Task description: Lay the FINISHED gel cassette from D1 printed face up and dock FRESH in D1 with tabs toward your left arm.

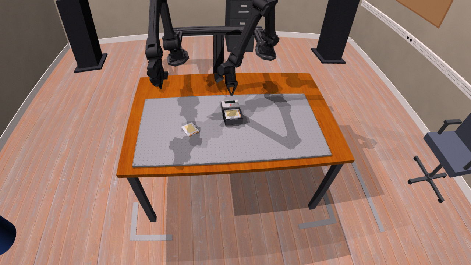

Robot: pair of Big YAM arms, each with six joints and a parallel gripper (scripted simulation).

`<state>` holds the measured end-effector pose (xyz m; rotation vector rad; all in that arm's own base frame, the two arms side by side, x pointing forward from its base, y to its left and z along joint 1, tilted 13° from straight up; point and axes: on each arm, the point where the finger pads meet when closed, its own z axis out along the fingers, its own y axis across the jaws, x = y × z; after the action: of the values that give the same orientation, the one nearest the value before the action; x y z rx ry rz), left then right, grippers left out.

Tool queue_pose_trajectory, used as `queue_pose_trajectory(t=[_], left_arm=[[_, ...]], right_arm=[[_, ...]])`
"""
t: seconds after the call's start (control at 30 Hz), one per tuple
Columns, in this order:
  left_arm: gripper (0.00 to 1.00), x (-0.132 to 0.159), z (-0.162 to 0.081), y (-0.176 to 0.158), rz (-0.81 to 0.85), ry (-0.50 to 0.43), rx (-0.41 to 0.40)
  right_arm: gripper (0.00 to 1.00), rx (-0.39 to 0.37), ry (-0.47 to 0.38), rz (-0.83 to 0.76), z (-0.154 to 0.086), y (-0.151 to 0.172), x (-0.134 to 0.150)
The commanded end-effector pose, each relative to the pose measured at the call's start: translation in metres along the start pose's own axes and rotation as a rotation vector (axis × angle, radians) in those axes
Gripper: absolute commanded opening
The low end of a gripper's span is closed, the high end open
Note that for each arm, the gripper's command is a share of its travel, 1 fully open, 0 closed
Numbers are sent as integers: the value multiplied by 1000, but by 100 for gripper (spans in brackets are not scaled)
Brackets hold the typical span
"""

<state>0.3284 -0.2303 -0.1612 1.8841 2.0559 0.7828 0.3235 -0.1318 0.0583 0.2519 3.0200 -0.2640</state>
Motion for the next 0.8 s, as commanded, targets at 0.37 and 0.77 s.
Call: queue_pose_trajectory(t=[0.37, 0.77], left_arm=[[0, -12, 14, -2, -9, -18, -13], [0, -13, 28, -9, -9, -18, -13]], right_arm=[[0, 2, -32, 17, -6, -4, -4], [0, 2, -32, 17, -6, -4, -4]])
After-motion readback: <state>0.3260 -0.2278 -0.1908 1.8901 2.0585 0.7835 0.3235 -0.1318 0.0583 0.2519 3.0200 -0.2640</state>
